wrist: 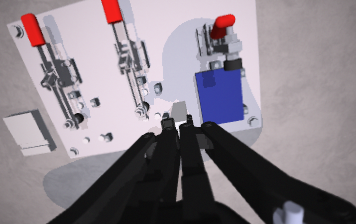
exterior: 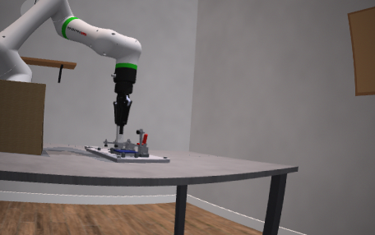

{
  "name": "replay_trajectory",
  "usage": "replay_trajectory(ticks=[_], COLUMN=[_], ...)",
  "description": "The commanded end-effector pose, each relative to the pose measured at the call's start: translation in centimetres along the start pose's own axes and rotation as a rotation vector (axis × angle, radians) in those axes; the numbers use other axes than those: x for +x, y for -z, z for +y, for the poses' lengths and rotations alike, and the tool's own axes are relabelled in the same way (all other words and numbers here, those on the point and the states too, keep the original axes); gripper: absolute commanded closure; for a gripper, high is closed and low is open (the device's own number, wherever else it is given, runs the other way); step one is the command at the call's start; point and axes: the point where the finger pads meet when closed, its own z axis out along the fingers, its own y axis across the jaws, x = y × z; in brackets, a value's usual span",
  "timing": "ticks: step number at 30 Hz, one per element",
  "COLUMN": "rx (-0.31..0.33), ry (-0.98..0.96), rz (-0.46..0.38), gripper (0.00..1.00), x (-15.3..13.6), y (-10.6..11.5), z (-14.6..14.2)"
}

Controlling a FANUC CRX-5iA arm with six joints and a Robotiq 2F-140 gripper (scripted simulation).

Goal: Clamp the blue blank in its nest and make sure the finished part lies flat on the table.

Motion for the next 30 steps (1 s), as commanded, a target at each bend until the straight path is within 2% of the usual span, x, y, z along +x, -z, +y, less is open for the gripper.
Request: replay_trajectory(ticks=[1, 7, 8, 14, 21, 23, 25, 30], rx=[0.0, 0.0, 0.0, 0.0, 0.0, 0.0, 0.0, 0.0], ry=[0.0, 0.0, 0.0, 0.0, 0.0, 0.0, 0.0, 0.0], rz=[0.0, 0.0, 0.0, 0.0, 0.0, 0.0, 0.0, 0.0], gripper=[1.0, 1.0, 0.72, 0.72, 0.72, 0.72, 0.72, 0.72], x=[0.0, 0.0, 0.0, 0.0, 0.0, 0.0, 0.0, 0.0], y=[0.0, 0.0, 0.1, 1.7, 9.5, 11.1, 11.8, 11.9], z=[0.0, 0.0, 0.0, 0.0, 0.0, 0.0, 0.0, 0.0])
